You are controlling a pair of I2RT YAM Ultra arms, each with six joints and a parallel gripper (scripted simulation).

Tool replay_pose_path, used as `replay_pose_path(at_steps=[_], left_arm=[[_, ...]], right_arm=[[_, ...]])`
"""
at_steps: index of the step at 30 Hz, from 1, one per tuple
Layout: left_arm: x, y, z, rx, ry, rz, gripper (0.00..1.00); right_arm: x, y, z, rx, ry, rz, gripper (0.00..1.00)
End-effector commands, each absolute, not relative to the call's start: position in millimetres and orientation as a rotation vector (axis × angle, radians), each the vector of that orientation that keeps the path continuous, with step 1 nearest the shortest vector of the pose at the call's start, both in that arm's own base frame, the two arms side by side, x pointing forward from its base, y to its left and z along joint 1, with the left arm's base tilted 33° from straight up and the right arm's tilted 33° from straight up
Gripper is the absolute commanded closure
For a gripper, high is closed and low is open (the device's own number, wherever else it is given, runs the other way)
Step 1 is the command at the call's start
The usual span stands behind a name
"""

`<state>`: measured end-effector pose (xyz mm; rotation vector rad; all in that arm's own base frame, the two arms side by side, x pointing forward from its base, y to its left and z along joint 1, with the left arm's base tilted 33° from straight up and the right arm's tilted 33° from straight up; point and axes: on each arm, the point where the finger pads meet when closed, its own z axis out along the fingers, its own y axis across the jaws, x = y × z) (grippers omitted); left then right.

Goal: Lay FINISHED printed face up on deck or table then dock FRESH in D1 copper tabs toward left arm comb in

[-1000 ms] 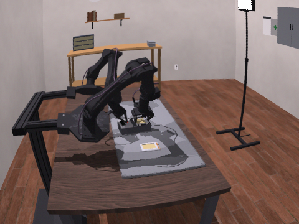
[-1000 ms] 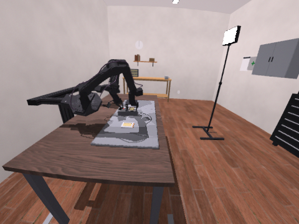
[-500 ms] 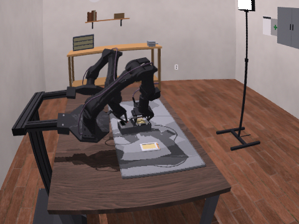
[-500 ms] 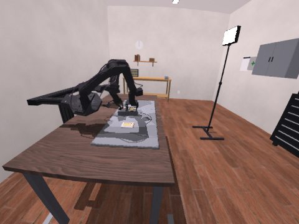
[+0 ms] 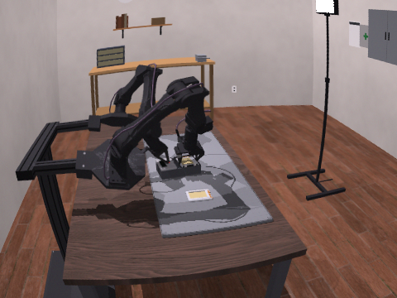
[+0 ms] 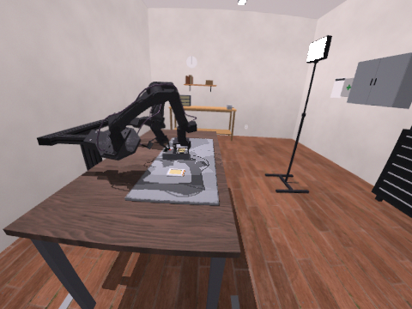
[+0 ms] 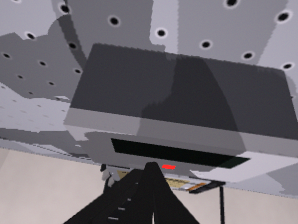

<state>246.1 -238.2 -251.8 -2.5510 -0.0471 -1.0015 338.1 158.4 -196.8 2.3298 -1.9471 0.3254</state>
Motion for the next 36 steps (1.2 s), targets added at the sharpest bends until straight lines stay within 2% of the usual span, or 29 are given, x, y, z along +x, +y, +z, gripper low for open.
replay_pose_path(at_steps=[1, 36], left_arm=[[220.8, -191.9, -287.0, -2.513, -0.004, -0.735, 1.00], [220.8, -191.9, -287.0, -2.513, -0.004, -0.735, 1.00]], right_arm=[[340.0, 164.0, -194.1, 2.331, -1.941, 0.349, 1.00], [339.3, 166.9, -191.6, 2.298, -1.917, 0.406, 1.00]])
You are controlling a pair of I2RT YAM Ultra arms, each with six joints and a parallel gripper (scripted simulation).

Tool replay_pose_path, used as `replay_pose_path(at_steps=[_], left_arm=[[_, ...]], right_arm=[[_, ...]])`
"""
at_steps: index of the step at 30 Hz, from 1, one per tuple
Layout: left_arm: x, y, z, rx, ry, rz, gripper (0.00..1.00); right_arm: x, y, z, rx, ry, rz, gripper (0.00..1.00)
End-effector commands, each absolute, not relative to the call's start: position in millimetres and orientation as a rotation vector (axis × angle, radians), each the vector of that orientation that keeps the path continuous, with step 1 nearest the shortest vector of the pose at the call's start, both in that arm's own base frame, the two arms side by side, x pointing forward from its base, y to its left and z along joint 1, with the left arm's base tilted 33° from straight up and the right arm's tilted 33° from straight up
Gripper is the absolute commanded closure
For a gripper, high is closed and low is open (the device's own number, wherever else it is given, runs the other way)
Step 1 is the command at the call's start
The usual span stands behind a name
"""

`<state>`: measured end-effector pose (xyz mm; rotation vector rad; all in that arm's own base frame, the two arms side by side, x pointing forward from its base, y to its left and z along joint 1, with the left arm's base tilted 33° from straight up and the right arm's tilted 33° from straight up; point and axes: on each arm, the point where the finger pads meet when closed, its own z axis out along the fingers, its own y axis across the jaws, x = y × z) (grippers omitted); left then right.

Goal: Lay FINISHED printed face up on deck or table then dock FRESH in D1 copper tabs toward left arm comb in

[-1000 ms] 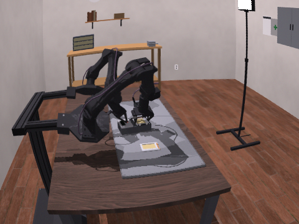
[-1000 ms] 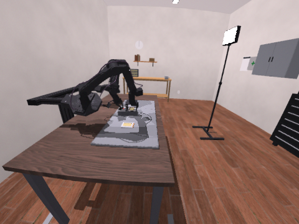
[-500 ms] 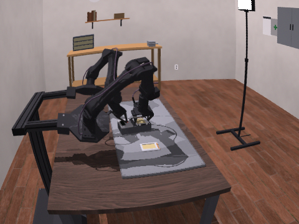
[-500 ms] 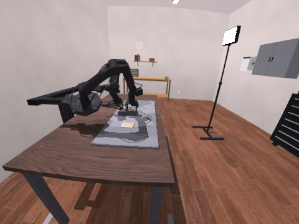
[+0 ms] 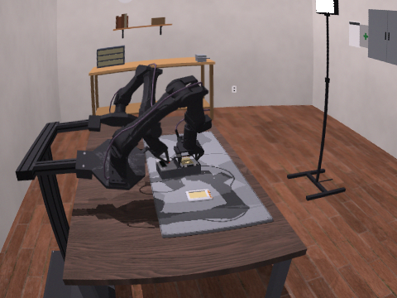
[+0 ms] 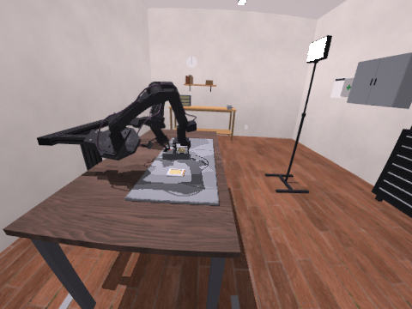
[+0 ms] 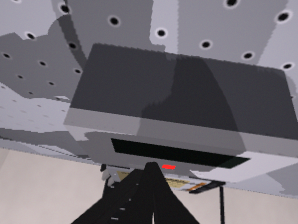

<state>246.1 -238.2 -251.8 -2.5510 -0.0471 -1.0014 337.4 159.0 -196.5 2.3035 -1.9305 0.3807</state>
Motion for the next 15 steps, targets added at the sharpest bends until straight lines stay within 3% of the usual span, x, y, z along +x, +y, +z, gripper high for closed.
replay_pose_path(at_steps=[1, 15], left_arm=[[220.8, -191.9, -287.0, -2.513, -0.004, -0.735, 1.00], [220.8, -191.9, -287.0, -2.513, -0.004, -0.735, 1.00]], right_arm=[[339.2, 167.1, -191.3, 2.296, -1.916, 0.409, 1.00], [338.9, 168.6, -189.9, 2.278, -1.903, 0.438, 1.00]])
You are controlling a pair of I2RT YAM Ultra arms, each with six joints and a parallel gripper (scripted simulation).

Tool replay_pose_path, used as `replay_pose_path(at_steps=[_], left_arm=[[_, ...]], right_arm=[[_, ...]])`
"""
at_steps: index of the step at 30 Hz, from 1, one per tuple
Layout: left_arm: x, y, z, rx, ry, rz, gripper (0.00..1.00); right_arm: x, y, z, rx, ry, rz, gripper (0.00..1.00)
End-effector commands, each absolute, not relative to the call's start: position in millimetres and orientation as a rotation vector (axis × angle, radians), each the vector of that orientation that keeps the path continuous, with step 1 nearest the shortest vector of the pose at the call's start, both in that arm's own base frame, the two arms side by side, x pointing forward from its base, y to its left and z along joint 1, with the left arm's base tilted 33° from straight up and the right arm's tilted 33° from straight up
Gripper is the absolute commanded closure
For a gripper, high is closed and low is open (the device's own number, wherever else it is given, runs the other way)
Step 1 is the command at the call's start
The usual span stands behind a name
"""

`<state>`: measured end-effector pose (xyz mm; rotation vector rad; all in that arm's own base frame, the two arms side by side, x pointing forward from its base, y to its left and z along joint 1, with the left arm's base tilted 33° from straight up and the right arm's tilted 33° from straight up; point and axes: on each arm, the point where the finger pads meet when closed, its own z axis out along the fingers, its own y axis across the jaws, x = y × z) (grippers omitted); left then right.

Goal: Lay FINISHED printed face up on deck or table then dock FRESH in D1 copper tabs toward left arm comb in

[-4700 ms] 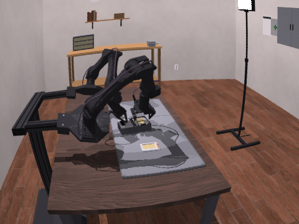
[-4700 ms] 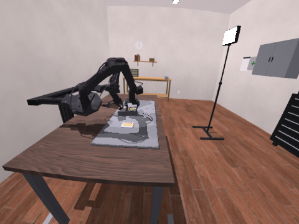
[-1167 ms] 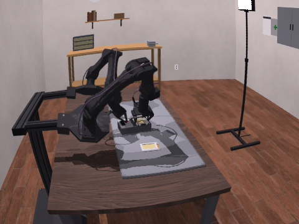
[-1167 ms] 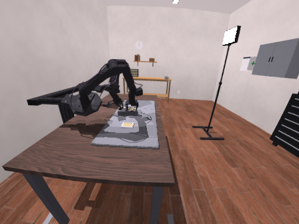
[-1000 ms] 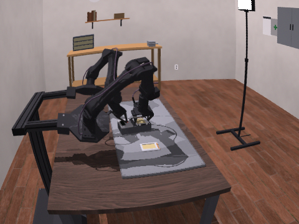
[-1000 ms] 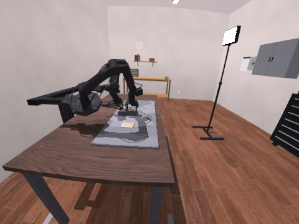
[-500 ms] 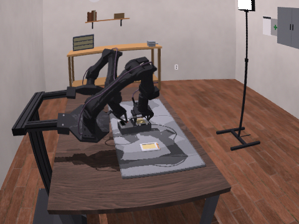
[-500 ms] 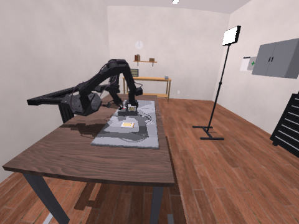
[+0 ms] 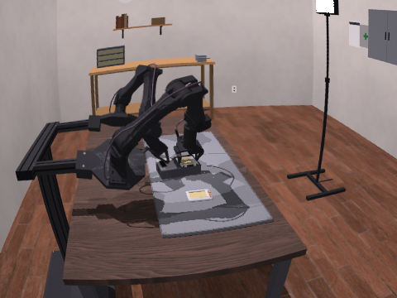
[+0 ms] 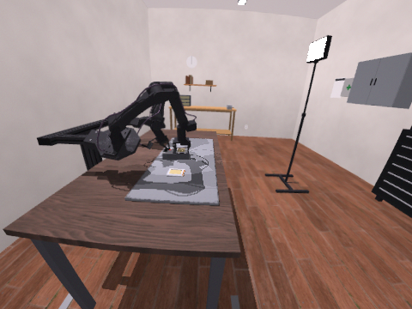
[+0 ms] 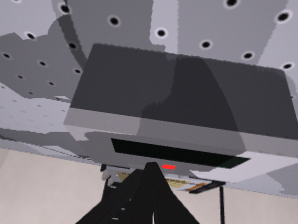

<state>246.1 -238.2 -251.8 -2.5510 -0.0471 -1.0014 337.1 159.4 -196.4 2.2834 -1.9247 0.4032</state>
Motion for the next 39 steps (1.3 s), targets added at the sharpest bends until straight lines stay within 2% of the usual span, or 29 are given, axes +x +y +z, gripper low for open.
replay_pose_path(at_steps=[1, 39], left_arm=[[220.8, -191.9, -287.0, -2.513, -0.004, -0.735, 1.00], [220.8, -191.9, -287.0, -2.513, -0.004, -0.735, 1.00]], right_arm=[[338.9, 168.6, -189.9, 2.276, -1.902, 0.442, 1.00], [338.0, 172.0, -187.0, 2.234, -1.872, 0.508, 1.00]])
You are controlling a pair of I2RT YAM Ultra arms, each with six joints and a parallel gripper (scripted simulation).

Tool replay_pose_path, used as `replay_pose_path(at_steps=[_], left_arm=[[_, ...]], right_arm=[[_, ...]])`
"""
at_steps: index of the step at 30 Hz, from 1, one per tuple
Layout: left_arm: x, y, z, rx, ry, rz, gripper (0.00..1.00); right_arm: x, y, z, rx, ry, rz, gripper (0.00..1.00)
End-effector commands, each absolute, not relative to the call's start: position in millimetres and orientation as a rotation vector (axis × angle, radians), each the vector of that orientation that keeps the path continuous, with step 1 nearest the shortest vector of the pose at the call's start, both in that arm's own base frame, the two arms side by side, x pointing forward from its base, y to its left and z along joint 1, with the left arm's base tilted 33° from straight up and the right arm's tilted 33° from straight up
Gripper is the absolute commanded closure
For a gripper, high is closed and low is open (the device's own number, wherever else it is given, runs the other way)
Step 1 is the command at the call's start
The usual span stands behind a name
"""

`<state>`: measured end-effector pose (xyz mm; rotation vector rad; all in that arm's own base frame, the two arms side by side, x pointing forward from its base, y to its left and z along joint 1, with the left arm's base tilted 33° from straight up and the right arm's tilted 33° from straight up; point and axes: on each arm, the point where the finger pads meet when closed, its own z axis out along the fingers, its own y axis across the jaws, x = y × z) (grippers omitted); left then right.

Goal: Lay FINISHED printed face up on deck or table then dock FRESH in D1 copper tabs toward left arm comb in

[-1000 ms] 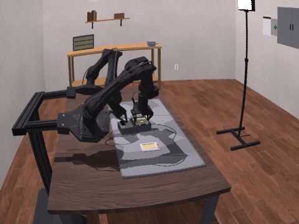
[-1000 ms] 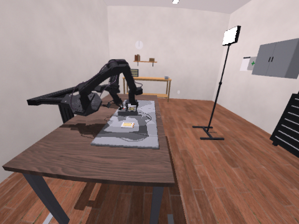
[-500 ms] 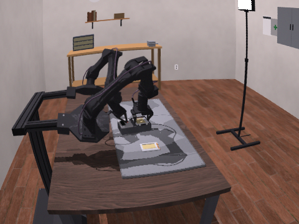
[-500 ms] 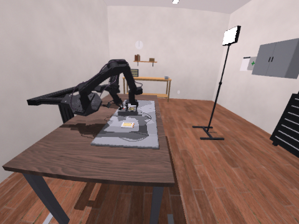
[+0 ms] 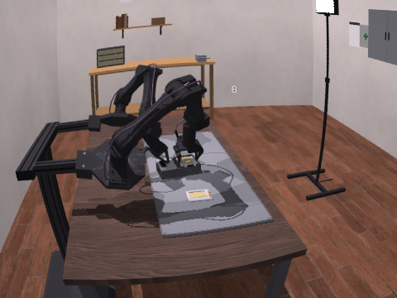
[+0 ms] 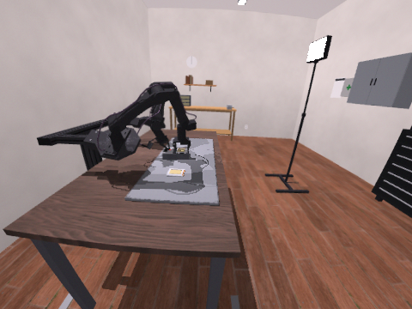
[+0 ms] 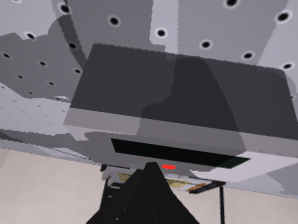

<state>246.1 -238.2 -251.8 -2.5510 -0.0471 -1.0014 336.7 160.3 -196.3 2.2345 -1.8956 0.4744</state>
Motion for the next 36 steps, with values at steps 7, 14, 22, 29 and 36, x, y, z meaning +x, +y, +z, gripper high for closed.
replay_pose_path(at_steps=[7, 14, 22, 29, 36], left_arm=[[220.8, -191.9, -287.0, -2.513, -0.004, -0.735, 1.00], [220.8, -191.9, -287.0, -2.513, -0.004, -0.735, 1.00], [220.8, -191.9, -287.0, -2.513, -0.004, -0.735, 1.00], [220.8, -191.9, -287.0, -2.513, -0.004, -0.735, 1.00], [220.8, -191.9, -287.0, -2.513, -0.004, -0.735, 1.00]], right_arm=[[338.0, 172.2, -186.9, 2.229, -1.868, 0.515, 1.00], [337.7, 173.1, -186.2, 2.218, -1.860, 0.533, 1.00], [337.6, 173.9, -185.6, 2.211, -1.855, 0.543, 1.00], [337.5, 174.2, -185.2, 2.203, -1.852, 0.547, 1.00], [337.3, 175.1, -183.8, 2.198, -1.854, 0.542, 1.00]])
